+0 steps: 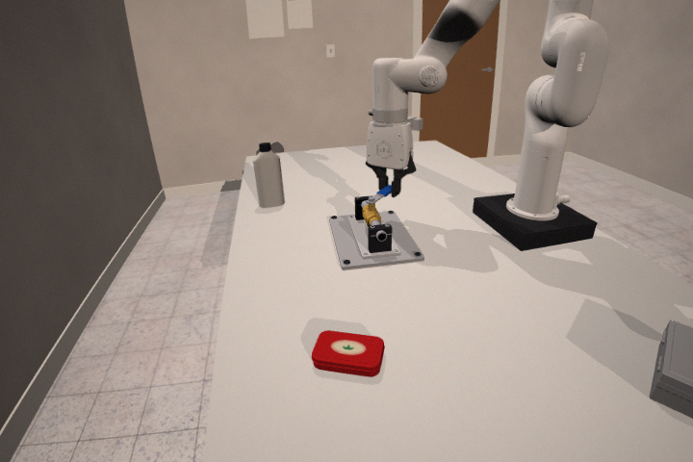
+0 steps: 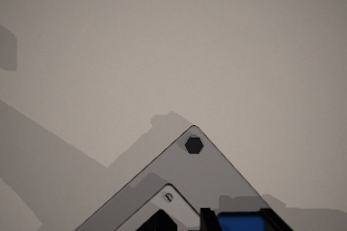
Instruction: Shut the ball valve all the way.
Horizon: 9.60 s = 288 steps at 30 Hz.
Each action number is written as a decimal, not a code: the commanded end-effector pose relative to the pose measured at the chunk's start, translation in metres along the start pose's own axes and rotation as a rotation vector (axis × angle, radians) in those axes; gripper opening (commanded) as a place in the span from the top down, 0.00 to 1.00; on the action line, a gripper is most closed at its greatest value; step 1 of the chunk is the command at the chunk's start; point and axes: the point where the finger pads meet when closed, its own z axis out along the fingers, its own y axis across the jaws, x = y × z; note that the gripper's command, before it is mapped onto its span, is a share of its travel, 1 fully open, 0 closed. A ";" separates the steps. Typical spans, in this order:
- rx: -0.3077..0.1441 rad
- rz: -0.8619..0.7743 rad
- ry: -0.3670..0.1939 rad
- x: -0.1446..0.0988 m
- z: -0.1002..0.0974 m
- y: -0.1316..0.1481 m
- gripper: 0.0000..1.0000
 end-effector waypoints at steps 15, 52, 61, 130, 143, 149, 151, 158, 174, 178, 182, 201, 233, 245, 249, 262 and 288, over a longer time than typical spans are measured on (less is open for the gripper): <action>0.000 0.106 -0.001 -0.001 0.000 0.009 1.00; 0.000 0.325 -0.001 -0.005 0.000 0.028 1.00; 0.000 0.365 -0.001 -0.006 0.000 0.032 1.00; 0.000 0.765 -0.001 -0.025 0.000 0.061 1.00; 0.000 0.831 -0.001 -0.029 0.000 0.065 1.00; 0.000 0.869 -0.001 -0.031 0.000 0.067 1.00; 0.000 0.869 -0.001 -0.031 0.000 0.067 1.00; 0.000 0.869 -0.001 -0.031 0.000 0.067 1.00; 0.000 0.869 -0.001 -0.031 0.000 0.067 0.31; 0.000 0.869 -0.001 -0.031 0.000 0.067 0.31; 0.000 0.869 -0.001 -0.031 0.000 0.067 0.31; 0.000 0.869 -0.001 -0.031 0.000 0.067 0.31; 0.000 0.869 -0.001 -0.031 -0.055 0.067 0.31; 0.000 0.869 -0.001 -0.031 -0.078 0.067 0.31; 0.000 0.869 -0.001 -0.031 -0.082 0.067 0.31; 0.000 0.869 -0.001 -0.031 -0.082 0.067 1.00; 0.000 0.869 -0.001 -0.031 -0.082 0.067 1.00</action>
